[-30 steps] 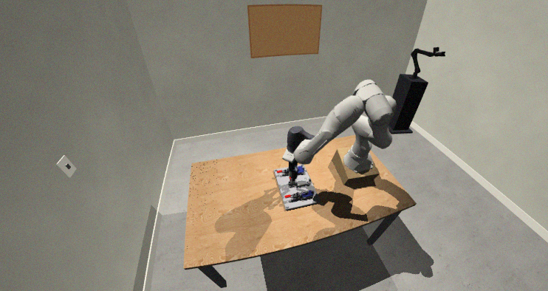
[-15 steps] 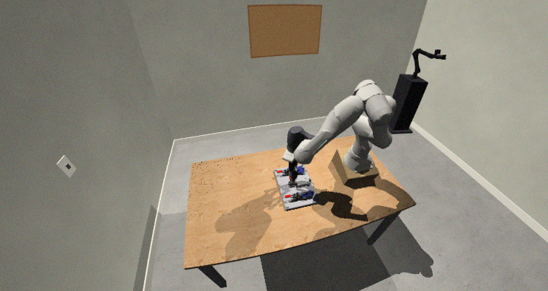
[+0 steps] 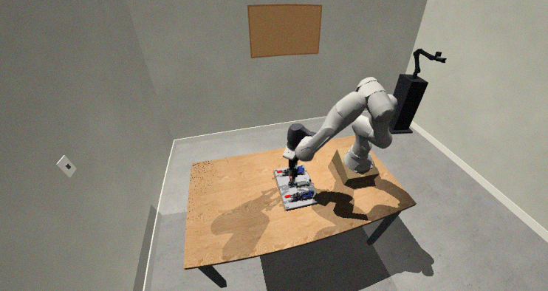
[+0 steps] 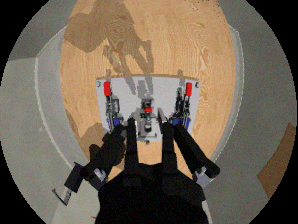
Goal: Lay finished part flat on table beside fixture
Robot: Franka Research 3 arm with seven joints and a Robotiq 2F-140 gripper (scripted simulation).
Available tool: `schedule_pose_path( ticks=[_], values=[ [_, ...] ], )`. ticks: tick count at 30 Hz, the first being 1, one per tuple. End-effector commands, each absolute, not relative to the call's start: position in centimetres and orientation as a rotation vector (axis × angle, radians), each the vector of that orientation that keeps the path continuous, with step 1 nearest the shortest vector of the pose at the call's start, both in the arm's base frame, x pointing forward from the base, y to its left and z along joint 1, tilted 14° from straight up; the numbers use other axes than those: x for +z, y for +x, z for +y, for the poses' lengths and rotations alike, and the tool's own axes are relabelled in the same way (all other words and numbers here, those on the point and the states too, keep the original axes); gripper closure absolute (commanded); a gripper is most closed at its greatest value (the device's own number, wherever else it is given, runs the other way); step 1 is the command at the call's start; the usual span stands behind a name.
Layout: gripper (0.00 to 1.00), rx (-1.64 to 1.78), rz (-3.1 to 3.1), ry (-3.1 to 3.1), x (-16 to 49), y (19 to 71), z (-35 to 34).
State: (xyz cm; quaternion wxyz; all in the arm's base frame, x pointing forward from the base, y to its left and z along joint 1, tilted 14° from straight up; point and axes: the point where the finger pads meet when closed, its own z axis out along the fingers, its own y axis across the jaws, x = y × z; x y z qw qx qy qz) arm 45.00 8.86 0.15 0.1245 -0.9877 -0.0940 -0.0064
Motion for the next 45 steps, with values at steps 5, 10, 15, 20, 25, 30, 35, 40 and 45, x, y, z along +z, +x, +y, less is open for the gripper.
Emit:
schedule_pose_path(
  ticks=[5, 10, 15, 20, 25, 30, 35, 40, 45],
  values=[
    [0.72, 0.000, -0.252, -2.883, 1.8, 44.7, 8.5],
    [0.72, 0.000, -0.252, -2.883, 2.9, 44.8, 8.2],
    [0.72, 0.000, -0.252, -2.883, 3.3, 44.8, 8.1],
    [0.72, 0.000, -0.252, -2.883, 3.3, 44.8, 8.1],
    [0.72, 0.000, -0.252, -2.883, 3.3, 44.8, 8.1],
    [0.72, 0.000, -0.252, -2.883, 3.3, 44.8, 8.1],
    [0.72, 0.000, -0.252, -2.883, 3.3, 44.8, 8.1],
    [0.72, 0.000, -0.252, -2.883, 3.3, 44.8, 8.1],
    [0.72, 0.000, -0.252, -2.883, 3.3, 44.8, 8.1]
  ],
)
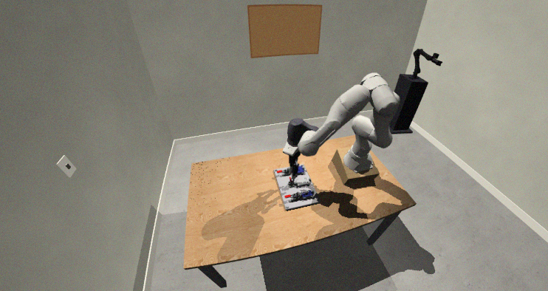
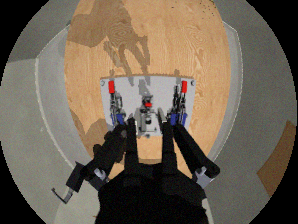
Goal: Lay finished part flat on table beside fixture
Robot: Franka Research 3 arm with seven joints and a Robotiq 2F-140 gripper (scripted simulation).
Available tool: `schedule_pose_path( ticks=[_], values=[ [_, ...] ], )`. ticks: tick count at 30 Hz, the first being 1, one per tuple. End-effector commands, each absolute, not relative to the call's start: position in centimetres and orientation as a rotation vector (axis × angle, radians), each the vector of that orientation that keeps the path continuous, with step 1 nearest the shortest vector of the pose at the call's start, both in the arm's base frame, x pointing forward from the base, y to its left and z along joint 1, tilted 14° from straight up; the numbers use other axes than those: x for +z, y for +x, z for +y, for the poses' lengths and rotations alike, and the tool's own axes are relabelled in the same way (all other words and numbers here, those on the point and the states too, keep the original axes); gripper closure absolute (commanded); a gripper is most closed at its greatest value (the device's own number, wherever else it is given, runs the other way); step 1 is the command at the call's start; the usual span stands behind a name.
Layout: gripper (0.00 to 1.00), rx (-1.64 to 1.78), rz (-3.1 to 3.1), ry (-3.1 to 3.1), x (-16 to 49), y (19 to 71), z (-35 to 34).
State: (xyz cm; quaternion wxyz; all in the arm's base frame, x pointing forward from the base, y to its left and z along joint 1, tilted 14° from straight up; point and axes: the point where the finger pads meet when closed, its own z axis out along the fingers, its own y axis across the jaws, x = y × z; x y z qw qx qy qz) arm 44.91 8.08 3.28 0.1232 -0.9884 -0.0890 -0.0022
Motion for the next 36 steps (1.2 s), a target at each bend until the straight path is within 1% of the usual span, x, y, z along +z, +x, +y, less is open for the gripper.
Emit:
schedule_pose_path(
  ticks=[1, 8, 9, 36],
  values=[
    [0.72, 0.000, -0.252, -2.883, 3.29, 44.76, 8.13],
    [0.72, 0.000, -0.252, -2.883, 3.29, 44.76, 8.13],
    [0.42, 0.000, -0.252, -2.883, 3.29, 44.76, 8.13],
    [0.42, 0.000, -0.252, -2.883, 3.04, 44.75, 8.19]
  ],
)
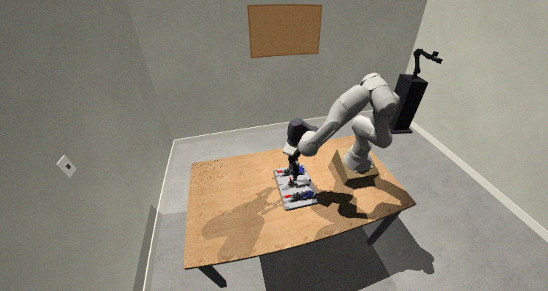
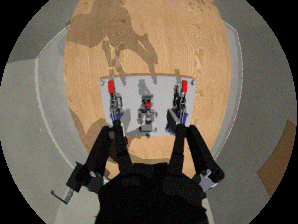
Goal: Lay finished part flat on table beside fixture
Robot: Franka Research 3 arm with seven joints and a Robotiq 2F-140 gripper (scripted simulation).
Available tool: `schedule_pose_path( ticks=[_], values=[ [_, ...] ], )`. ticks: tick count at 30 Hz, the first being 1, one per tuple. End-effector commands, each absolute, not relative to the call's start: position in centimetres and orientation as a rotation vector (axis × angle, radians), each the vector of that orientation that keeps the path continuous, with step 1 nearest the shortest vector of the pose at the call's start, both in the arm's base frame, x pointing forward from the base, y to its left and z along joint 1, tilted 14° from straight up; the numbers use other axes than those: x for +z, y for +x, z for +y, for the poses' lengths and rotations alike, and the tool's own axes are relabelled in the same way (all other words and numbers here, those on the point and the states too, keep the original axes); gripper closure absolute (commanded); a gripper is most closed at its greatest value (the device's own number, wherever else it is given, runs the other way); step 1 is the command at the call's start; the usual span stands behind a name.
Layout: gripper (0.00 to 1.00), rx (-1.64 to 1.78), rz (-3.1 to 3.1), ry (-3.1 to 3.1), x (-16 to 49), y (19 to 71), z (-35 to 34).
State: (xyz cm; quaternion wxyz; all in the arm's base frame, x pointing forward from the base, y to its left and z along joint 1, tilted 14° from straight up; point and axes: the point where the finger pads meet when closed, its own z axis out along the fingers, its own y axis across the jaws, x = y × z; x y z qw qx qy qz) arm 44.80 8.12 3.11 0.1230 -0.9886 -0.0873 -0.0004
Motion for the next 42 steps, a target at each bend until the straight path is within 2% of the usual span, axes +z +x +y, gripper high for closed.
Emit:
schedule_pose_path(
  ticks=[1, 11, 42],
  values=[
    [0.42, 0.000, -0.252, -2.883, 3.0, 44.7, 8.2],
    [0.42, 0.000, -0.252, -2.883, 3.0, 44.0, 8.1],
    [0.42, 0.000, -0.252, -2.883, 2.9, 37.1, 6.9]
  ],
)
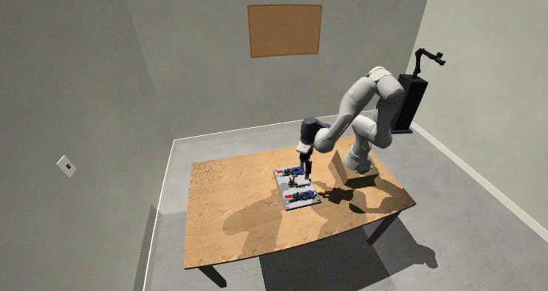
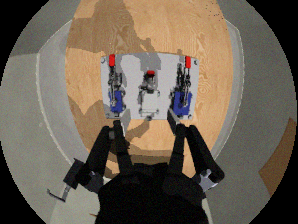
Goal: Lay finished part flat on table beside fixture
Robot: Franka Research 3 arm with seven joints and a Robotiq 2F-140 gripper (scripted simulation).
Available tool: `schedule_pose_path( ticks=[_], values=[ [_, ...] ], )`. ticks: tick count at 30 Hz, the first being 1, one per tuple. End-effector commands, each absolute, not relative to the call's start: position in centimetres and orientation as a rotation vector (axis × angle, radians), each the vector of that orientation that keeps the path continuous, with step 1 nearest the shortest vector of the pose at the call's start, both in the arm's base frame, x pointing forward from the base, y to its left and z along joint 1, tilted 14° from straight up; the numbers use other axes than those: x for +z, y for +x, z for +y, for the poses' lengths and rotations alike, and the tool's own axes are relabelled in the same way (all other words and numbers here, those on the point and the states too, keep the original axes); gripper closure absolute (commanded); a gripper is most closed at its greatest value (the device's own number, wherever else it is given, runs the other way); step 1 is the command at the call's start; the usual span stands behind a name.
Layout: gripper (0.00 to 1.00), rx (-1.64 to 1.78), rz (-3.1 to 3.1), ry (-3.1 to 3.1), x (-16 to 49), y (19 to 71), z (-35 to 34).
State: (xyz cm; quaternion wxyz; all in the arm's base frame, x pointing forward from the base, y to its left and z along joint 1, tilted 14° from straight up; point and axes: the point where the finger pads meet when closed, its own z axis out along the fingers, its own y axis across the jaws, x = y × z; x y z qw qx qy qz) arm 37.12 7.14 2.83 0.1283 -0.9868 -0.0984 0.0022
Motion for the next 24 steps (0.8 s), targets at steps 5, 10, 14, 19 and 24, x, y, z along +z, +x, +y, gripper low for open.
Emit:
schedule_pose_path(
  ticks=[5, 10, 14, 19, 24],
  values=[
    [0.42, 0.000, -0.252, -2.883, 2.9, 36.9, 6.9],
    [0.42, 0.000, -0.252, -2.883, 2.9, 36.9, 6.9],
    [0.42, 0.000, -0.252, -2.883, 2.8, 36.9, 6.9],
    [0.42, 0.000, -0.252, -2.883, 2.0, 36.8, 7.1],
    [0.42, 0.000, -0.252, -2.883, 0.8, 36.8, 7.4]
  ],
)
